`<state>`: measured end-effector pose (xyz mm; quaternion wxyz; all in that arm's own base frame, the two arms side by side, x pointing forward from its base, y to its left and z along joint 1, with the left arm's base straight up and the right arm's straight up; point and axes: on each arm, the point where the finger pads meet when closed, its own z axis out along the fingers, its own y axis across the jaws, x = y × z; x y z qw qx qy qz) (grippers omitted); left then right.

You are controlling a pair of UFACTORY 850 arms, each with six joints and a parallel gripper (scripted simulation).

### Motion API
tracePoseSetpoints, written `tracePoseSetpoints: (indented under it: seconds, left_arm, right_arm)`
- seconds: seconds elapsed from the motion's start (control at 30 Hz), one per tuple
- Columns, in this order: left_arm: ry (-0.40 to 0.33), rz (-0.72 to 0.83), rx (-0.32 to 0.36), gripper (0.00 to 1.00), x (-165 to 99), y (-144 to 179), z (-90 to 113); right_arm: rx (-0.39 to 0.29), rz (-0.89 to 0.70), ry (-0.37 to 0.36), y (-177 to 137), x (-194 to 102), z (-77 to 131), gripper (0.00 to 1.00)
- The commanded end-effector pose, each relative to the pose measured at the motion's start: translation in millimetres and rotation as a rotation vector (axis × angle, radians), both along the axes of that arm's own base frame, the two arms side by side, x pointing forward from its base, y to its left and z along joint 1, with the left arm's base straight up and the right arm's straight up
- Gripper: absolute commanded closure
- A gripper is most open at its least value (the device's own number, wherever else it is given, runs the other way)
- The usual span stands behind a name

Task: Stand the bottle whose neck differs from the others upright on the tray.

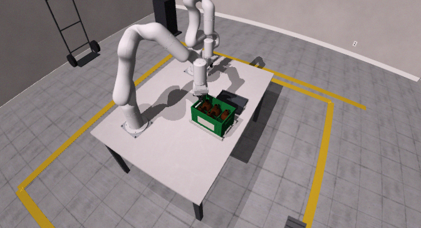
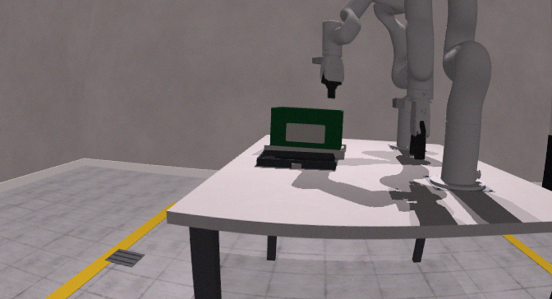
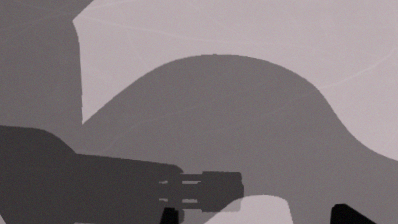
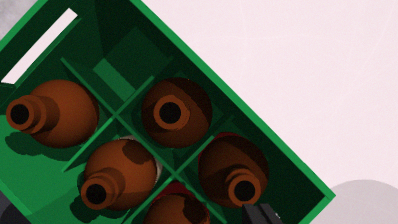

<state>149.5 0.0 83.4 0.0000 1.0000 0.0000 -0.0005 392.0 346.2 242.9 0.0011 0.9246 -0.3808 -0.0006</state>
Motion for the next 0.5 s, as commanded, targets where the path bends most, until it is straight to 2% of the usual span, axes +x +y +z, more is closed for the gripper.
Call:
tracePoseSetpoints:
  seconds: [0.0, 0.1, 0.2, 0.33, 0.37, 0.47]
  left_arm:
    - [-0.001, 0.0, 0.0, 0.0, 0.5, 0.0, 0.1]
    - [-0.001, 0.0, 0.0, 0.0, 0.5, 0.0, 0.1]
    - [-0.001, 0.0, 0.0, 0.0, 0.5, 0.0, 0.1]
    - [-0.001, 0.0, 0.0, 0.0, 0.5, 0.0, 0.1]
    - [-0.001, 0.0, 0.0, 0.0, 0.5, 0.0, 0.1]
    - [-0.001, 0.0, 0.0, 0.0, 0.5, 0.0, 0.1]
  right_arm:
    - [0.002, 0.001, -0.002, 42.6, 0.3, 1.2, 1.0]
    - [0.002, 0.001, -0.002, 50.2, -0.3, 1.2, 1.0]
    - [0.002, 0.001, -0.002, 80.4, -3.6, 0.5, 1.0]
    - [0.002, 0.001, -0.002, 81.1, -3.7, 0.5, 1.0]
    - [0.002, 0.001, -0.002, 81.1, -3.7, 0.5, 0.34]
    - [0.002, 0.001, -0.002, 81.1, -3.7, 0.5, 0.34]
